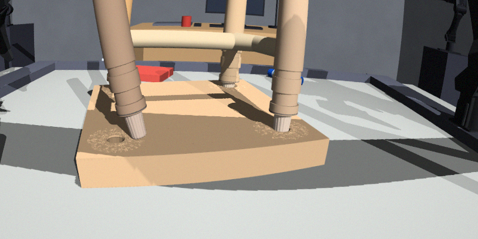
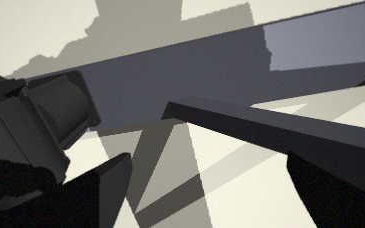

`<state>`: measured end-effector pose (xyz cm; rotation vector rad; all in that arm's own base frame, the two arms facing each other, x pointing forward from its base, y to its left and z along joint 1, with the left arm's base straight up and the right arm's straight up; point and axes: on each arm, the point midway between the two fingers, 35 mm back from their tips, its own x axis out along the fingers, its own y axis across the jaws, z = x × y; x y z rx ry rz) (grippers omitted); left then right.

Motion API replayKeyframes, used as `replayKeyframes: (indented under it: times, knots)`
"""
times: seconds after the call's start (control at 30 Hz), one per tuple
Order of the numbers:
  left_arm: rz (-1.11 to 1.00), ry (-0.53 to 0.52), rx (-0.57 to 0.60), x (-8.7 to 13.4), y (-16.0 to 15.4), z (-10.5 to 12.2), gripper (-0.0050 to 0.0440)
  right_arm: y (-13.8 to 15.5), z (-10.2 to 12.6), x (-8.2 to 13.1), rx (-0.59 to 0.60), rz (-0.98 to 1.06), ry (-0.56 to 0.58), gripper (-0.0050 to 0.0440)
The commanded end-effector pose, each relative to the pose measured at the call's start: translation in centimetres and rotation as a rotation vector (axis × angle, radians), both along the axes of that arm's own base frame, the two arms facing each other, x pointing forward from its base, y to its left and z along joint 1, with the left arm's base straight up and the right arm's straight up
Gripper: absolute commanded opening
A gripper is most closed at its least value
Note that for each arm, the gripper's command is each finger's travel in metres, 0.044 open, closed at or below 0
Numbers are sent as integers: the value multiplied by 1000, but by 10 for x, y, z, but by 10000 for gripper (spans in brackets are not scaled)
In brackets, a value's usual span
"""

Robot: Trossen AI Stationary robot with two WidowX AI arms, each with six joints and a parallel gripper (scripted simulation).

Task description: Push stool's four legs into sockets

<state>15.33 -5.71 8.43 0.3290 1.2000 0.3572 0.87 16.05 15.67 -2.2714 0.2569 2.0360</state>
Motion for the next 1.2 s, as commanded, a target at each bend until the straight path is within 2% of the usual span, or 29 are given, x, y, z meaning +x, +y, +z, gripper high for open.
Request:
replayKeyframes:
  times: [0.0, 0.57, 0.77, 1.17]
  knots:
    - [1, -13, -14, 2, -2, 3, 400, 2, 4, 0, 20, 1, -1, 400]
    - [1, -13, -14, 2, -2, 3, 400, 2, 4, 0, 20, 1, -1, 400]
    - [-52, -33, -61, 10, -4, 14, 400, -1, -4, 14, -3, -91, -18, 260]
    - [-241, -84, -167, 33, 0, 42, 400, 25, 6, 47, 83, -332, 98, 260]
